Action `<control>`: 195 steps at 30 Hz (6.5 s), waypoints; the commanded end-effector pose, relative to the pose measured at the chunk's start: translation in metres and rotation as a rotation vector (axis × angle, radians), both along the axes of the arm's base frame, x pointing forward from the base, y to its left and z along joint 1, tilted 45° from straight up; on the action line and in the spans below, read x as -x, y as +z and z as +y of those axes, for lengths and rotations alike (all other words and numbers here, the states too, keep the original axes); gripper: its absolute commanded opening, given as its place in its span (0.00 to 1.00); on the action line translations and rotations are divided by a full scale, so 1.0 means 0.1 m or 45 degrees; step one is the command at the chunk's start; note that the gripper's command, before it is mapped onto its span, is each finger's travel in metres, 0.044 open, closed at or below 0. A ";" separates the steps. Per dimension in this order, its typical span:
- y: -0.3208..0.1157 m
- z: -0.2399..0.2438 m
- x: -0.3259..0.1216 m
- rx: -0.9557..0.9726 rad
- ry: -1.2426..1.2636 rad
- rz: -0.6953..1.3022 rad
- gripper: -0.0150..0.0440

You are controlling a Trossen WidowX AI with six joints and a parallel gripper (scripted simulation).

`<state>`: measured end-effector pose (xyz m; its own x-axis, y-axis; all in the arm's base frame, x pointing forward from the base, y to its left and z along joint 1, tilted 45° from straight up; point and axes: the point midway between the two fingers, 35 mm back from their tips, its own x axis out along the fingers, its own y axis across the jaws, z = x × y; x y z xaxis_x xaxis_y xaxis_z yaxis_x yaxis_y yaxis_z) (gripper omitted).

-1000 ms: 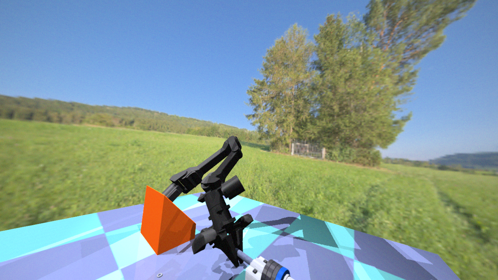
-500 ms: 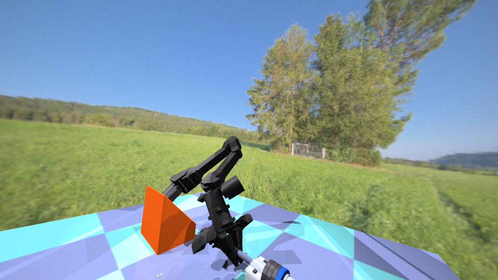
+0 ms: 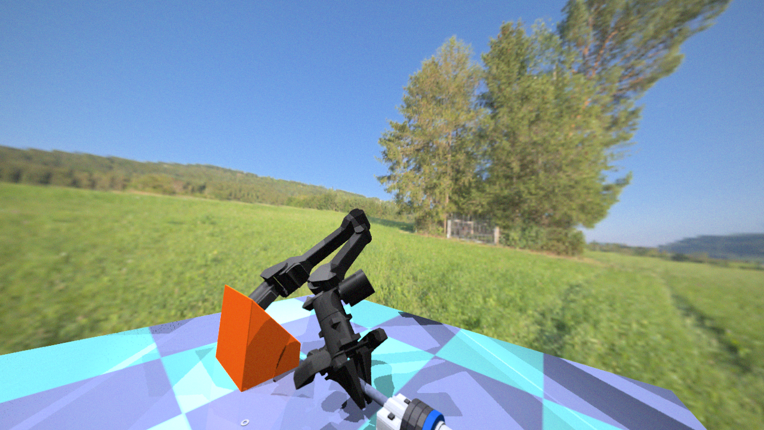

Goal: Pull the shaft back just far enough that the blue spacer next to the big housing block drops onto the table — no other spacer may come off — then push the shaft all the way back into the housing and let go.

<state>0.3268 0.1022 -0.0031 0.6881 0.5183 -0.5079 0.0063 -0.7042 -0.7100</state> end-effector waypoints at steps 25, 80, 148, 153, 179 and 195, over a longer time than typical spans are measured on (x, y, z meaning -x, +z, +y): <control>-0.01 0.00 0.05 -0.004 -0.003 0.007 0.25; -0.01 0.00 0.11 -0.004 -0.003 0.007 0.25; 0.01 0.00 -0.06 -0.004 -0.003 0.006 0.25; 0.01 0.00 -0.08 -0.004 -0.003 0.006 0.25; 0.01 0.00 -0.16 -0.004 -0.003 0.005 0.25; 0.01 0.00 -0.21 -0.004 -0.003 0.005 0.25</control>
